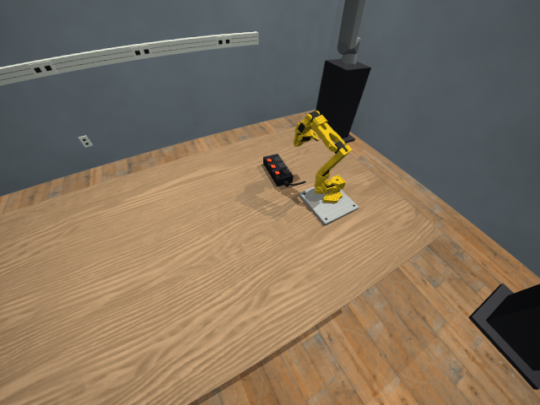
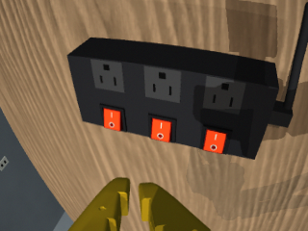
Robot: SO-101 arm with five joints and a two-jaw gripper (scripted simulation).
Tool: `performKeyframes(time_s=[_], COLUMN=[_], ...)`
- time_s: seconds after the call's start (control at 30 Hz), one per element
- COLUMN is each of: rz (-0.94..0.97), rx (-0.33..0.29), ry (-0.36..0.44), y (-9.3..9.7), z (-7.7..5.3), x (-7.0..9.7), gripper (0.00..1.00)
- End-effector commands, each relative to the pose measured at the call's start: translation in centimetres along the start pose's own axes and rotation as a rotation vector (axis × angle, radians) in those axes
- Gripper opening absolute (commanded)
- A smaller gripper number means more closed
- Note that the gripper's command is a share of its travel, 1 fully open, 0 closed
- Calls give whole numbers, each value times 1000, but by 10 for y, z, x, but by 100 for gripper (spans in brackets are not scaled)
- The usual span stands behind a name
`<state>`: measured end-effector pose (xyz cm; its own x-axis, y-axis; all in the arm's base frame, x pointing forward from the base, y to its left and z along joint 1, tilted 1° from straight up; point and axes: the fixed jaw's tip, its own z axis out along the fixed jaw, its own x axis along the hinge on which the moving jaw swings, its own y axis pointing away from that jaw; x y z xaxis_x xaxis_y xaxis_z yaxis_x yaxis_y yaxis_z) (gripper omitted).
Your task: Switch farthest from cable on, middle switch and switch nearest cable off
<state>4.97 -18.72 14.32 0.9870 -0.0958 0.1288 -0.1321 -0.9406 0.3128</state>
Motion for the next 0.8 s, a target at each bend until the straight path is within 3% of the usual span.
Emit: performKeyframes(time_s=[0.0, 0.77], rz=[-1, 7], rx=[26, 18], ry=[-13, -18], y=[-3, -10], z=[4, 1], x=[-3, -10], gripper=[0, 0])
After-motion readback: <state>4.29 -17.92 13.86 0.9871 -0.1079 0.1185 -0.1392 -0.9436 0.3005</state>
